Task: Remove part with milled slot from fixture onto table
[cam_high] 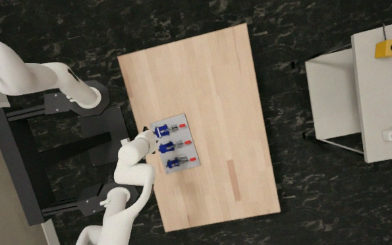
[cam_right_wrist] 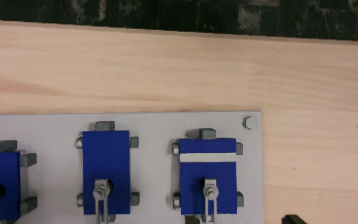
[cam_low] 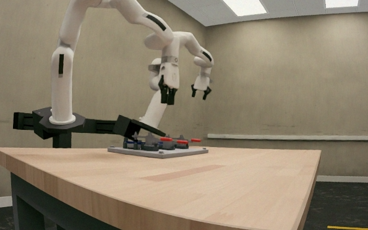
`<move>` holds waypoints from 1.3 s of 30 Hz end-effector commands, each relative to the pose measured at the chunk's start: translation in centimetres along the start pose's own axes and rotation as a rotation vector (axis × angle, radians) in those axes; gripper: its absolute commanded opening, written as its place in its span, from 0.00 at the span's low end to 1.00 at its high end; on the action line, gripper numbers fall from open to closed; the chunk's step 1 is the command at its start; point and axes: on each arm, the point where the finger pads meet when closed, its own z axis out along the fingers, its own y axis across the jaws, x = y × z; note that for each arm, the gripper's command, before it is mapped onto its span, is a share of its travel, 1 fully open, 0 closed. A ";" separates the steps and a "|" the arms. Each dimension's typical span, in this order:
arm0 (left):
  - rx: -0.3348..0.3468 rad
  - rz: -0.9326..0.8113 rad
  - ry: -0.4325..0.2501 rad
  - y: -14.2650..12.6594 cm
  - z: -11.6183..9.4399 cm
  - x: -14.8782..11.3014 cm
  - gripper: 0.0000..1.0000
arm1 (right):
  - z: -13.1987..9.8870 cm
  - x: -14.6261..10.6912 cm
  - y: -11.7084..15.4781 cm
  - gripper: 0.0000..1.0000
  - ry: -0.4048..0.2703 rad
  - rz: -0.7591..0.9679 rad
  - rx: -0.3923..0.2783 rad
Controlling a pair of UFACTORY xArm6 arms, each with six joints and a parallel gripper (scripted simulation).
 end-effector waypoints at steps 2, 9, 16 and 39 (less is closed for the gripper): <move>0.000 0.000 0.004 0.0 -0.1 0.1 1.00 | -0.2 -0.1 0.1 0.48 -0.002 0.001 -0.003; 0.000 0.000 0.004 0.0 -0.1 0.1 1.00 | -0.2 -0.1 0.1 0.48 -0.002 0.001 -0.003; 0.000 0.000 0.004 0.0 -0.1 0.1 1.00 | -0.2 -0.1 0.1 0.48 -0.002 0.001 -0.003; 0.000 0.000 0.004 0.0 -0.1 0.1 1.00 | 0.2 -0.1 0.1 0.48 -0.002 0.001 -0.003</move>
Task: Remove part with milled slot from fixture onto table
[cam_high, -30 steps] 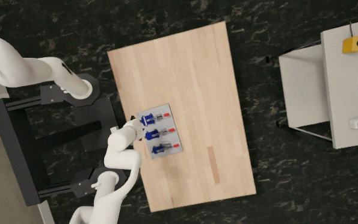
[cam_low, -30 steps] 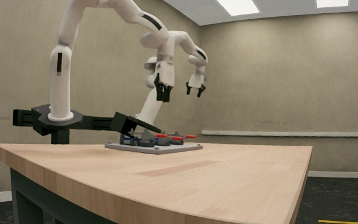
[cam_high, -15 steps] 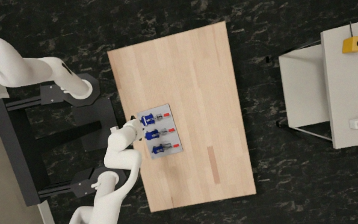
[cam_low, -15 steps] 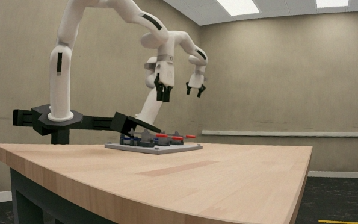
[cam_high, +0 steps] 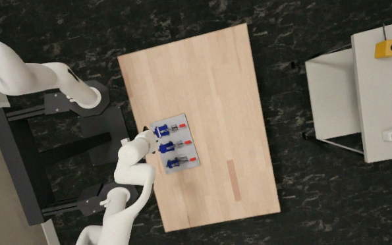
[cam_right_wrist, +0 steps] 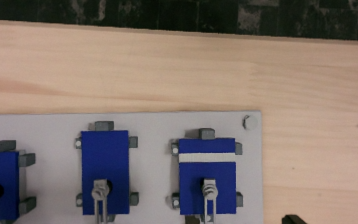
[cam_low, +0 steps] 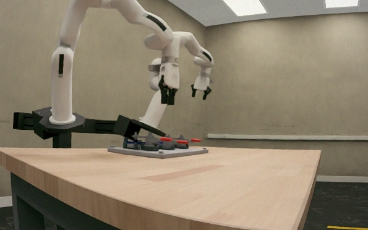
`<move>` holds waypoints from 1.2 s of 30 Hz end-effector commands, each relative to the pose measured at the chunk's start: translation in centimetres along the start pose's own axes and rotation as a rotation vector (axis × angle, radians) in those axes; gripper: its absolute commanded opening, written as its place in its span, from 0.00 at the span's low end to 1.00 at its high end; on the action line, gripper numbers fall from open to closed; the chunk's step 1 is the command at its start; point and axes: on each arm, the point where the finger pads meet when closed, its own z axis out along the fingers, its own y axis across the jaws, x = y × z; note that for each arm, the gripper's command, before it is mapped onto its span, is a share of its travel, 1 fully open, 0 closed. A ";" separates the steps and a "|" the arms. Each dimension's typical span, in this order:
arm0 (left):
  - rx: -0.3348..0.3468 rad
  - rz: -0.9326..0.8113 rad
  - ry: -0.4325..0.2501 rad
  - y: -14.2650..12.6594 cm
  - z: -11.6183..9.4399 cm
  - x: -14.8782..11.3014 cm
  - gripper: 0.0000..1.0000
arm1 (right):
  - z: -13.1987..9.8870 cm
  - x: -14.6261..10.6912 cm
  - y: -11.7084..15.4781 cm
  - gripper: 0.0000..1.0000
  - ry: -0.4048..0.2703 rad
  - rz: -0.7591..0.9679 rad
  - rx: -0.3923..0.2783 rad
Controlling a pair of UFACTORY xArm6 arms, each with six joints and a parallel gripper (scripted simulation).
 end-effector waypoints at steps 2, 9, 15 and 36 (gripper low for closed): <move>0.000 0.000 0.004 0.0 -0.1 0.1 1.00 | 0.7 -0.1 0.1 0.48 -0.002 0.001 -0.003; 0.000 0.000 0.004 0.0 -0.1 0.1 1.00 | 3.6 -0.1 0.1 0.48 -0.002 0.001 -0.003; 0.000 0.000 0.004 0.0 -0.1 0.1 1.00 | 5.1 -0.1 0.1 0.48 -0.002 0.001 -0.003; 0.000 0.000 0.004 0.0 -0.1 0.1 1.00 | 5.8 -4.1 0.1 0.48 -0.002 0.001 -0.003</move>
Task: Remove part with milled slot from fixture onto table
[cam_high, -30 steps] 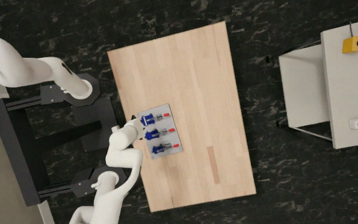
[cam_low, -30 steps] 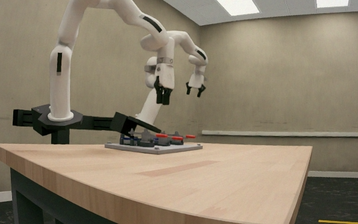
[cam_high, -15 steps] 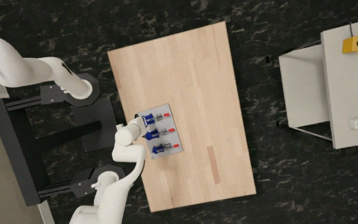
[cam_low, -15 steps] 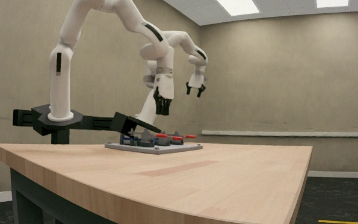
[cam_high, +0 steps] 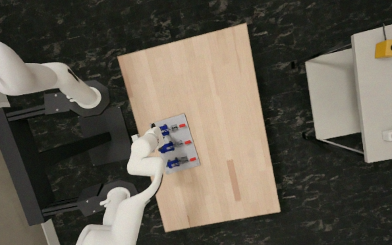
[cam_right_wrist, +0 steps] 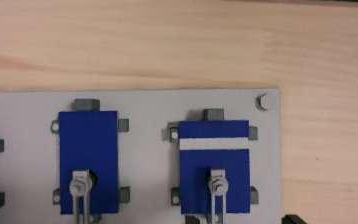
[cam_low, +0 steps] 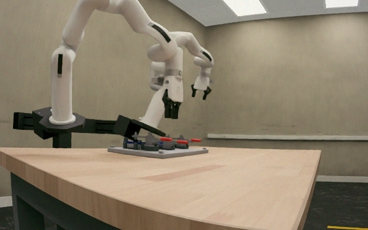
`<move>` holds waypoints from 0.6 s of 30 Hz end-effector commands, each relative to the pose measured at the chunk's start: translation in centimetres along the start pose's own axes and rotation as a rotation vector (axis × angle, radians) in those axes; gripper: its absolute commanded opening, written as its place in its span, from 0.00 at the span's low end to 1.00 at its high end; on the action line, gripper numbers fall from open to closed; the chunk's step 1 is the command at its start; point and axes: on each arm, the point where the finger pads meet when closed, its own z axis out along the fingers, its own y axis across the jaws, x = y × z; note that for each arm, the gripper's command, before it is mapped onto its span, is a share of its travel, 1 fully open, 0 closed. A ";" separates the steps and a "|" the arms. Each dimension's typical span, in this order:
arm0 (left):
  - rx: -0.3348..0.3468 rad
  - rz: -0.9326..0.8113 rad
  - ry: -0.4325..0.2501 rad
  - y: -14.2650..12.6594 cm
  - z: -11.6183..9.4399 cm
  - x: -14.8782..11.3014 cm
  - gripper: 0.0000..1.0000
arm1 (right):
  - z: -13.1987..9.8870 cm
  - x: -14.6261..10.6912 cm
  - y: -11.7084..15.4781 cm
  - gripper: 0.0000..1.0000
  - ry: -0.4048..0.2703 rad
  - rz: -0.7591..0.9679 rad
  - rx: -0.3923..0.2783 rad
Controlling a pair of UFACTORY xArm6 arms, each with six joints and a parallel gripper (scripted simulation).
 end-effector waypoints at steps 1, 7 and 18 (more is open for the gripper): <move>0.000 0.000 0.004 0.0 -0.1 0.1 1.00 | -0.1 -2.5 0.1 0.48 -0.002 0.001 -0.003; 0.000 0.000 0.004 0.0 -0.1 0.1 1.00 | -0.2 -6.7 0.1 0.48 -0.002 0.001 -0.003; 0.000 0.000 0.004 0.0 -0.1 0.1 1.00 | -0.2 -10.9 0.1 0.48 -0.003 0.001 -0.003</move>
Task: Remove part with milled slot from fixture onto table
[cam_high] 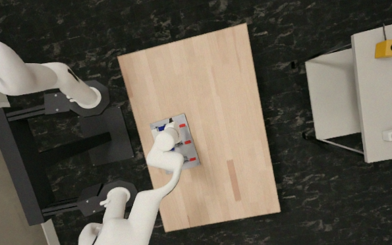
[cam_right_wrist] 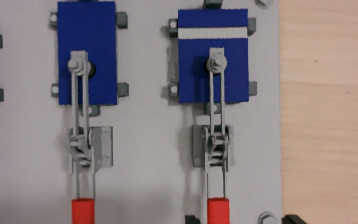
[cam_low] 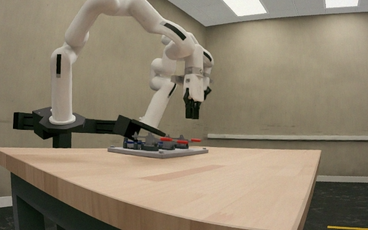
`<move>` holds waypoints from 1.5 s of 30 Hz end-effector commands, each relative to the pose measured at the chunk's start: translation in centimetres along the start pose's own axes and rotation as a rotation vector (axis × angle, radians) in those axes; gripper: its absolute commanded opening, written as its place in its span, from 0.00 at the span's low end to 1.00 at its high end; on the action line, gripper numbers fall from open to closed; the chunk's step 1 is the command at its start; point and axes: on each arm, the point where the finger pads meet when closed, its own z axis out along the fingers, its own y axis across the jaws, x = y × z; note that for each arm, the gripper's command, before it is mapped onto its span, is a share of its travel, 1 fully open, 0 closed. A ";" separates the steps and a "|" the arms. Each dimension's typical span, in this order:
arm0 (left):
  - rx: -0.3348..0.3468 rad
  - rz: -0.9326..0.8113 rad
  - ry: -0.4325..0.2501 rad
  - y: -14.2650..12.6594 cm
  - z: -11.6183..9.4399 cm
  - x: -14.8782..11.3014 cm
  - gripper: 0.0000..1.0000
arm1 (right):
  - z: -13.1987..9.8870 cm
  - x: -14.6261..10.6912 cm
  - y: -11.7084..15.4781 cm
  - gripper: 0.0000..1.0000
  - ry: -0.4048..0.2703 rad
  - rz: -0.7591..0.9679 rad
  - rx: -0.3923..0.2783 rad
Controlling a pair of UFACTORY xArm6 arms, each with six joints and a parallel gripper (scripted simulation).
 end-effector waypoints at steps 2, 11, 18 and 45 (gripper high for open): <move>0.000 0.000 0.004 0.0 -0.1 0.1 1.00 | -0.2 -1.7 0.1 0.48 -0.001 0.000 -0.001; 0.000 0.000 0.004 0.0 -0.1 0.1 1.00 | -0.2 -1.9 0.1 0.48 -0.001 0.000 -0.001; 0.000 0.000 0.004 0.0 -0.1 0.1 1.00 | 0.6 -1.9 0.1 0.48 -0.001 0.000 -0.001; 0.000 0.000 0.004 0.0 -0.1 0.1 1.00 | 7.1 -1.9 0.1 0.48 -0.001 0.000 -0.001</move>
